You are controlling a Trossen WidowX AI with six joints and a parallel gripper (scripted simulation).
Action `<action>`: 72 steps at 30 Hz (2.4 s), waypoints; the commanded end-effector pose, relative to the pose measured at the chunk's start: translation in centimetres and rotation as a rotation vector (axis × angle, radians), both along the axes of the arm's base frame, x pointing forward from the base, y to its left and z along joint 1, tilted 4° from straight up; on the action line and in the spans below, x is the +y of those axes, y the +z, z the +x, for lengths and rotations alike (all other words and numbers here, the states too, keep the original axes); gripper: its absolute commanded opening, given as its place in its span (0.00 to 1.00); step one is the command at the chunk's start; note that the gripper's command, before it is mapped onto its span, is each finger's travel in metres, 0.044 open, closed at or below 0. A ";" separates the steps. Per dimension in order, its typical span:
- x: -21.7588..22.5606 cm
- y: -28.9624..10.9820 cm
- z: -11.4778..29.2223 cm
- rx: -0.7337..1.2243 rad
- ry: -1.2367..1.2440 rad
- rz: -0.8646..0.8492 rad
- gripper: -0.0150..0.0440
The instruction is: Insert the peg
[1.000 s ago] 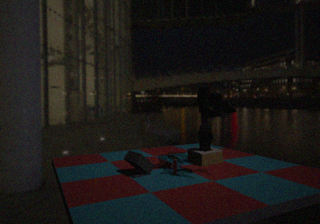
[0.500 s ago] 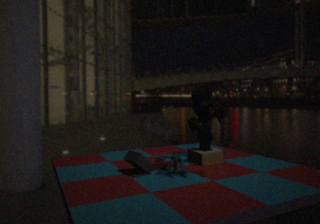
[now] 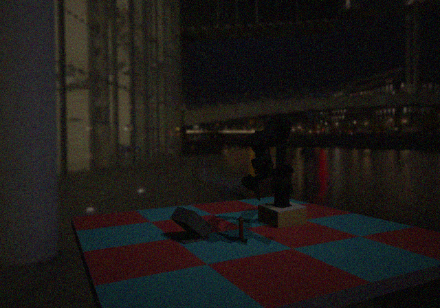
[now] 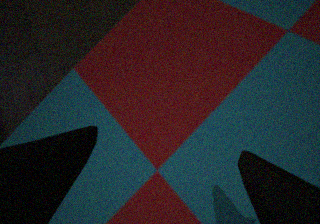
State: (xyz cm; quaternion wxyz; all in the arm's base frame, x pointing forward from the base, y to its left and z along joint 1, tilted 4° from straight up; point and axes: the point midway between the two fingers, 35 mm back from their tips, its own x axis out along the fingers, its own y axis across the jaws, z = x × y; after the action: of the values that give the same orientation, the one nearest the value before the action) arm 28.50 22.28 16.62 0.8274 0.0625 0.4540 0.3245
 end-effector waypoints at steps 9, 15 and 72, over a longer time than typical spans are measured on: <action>-6.0 -4.4 2.5 0.254 -0.291 -0.198 1.00; -9.2 -6.2 2.8 0.375 -0.422 -0.296 1.00; -13.7 -14.5 2.7 0.543 -0.594 -0.437 1.00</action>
State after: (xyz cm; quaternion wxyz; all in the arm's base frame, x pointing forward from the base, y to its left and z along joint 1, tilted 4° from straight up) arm 31.36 8.64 2.88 0.7310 0.0981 0.6731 -0.0546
